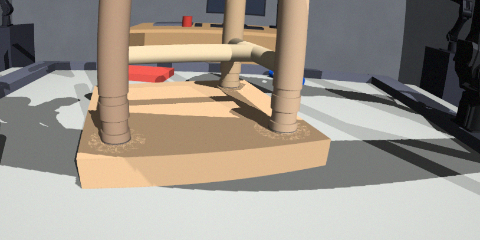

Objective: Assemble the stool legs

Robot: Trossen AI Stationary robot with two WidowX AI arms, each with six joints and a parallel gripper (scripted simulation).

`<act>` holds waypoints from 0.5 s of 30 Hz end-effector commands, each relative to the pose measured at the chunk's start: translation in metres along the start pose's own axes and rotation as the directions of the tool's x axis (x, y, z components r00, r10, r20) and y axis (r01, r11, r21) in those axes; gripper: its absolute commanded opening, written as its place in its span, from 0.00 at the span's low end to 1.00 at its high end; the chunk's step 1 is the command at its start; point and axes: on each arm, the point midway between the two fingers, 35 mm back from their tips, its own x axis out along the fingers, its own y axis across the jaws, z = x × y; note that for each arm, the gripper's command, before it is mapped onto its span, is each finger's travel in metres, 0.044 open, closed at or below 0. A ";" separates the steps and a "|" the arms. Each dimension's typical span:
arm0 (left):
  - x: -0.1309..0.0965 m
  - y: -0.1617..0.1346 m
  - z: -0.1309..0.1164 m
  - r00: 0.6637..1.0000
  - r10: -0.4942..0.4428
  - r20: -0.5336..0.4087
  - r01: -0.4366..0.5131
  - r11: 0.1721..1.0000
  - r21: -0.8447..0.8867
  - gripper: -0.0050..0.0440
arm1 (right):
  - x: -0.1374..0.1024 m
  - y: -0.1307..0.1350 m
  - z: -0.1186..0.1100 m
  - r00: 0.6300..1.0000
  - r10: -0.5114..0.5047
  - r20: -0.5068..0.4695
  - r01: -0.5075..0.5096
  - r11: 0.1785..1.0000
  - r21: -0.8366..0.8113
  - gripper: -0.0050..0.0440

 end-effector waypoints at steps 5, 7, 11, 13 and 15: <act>-0.042 0.001 0.009 0.999 -0.001 0.042 0.001 1.000 0.002 0.14 | -0.048 0.000 0.012 0.999 0.005 0.048 -0.005 1.000 -0.003 0.14; -0.042 0.000 0.009 0.999 -0.001 0.042 0.001 1.000 0.002 0.19 | -0.050 0.003 0.014 0.999 0.009 0.051 -0.008 1.000 -0.009 0.14; -0.039 0.006 -0.004 0.999 -0.001 0.033 0.001 1.000 0.004 0.39 | -0.067 0.023 0.027 0.995 0.051 0.086 -0.046 0.998 -0.051 0.14; -0.042 0.012 -0.011 0.999 0.000 0.050 0.000 1.000 0.005 0.49 | -0.086 0.041 0.039 0.989 0.090 0.118 -0.080 0.993 -0.090 0.14; -0.042 0.012 -0.011 0.999 0.000 0.050 0.000 1.000 0.005 0.49 | -0.086 0.041 0.039 0.989 0.090 0.118 -0.080 0.993 -0.090 0.14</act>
